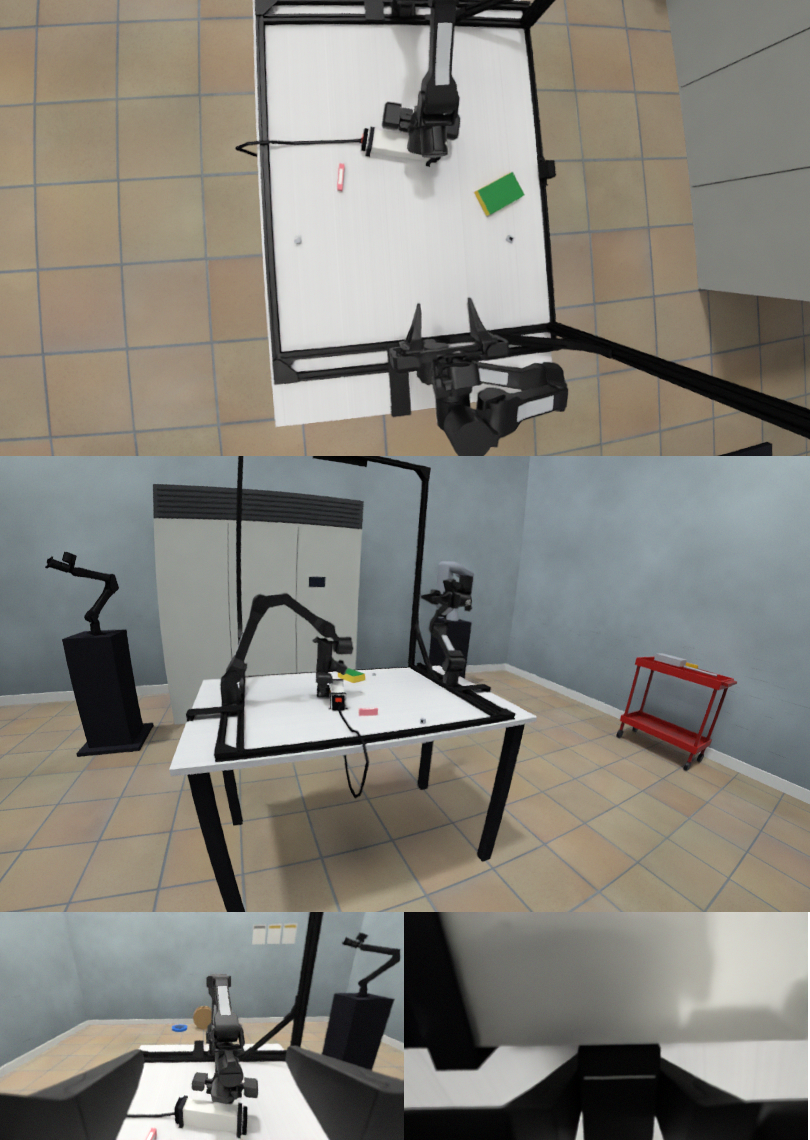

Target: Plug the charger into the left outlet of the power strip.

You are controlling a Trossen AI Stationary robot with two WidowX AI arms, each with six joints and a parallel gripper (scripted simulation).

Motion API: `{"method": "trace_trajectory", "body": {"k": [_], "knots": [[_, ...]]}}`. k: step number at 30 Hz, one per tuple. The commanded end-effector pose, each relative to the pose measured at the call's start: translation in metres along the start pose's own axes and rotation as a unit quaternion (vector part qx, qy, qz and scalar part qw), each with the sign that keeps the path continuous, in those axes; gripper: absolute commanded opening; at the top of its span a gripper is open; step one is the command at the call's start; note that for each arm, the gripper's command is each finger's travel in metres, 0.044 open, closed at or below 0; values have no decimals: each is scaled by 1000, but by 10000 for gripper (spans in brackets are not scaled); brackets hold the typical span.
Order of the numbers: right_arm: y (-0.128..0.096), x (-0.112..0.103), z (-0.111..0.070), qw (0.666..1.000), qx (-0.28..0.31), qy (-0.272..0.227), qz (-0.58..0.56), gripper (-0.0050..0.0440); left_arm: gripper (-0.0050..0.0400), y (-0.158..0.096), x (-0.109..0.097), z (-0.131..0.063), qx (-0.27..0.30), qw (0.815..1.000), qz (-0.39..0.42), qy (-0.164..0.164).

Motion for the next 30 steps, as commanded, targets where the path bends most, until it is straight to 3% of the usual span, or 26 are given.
{"method": "trace_trajectory", "body": {"k": [1, 30], "knots": [[16, 0, -9, 999, -35, 6, 1, -50, 400, 2, -1, 0, -1, 1000, 3, 0], [22, 0, -9, 999, -35, 6, 1, -50, 400, 2, -1, 0, -1, 1000, 3, 0]]}}
Point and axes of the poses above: on each arm, the point midway between the two fingers, 35 mm back from their tips, its own z axis out along the fingers, its own x axis across the jaws, y = z × x, the point moved 9 cm from there along -z, back along the fingers, and after that the axes turned 1 degree about -z, right-handed, at the moved point
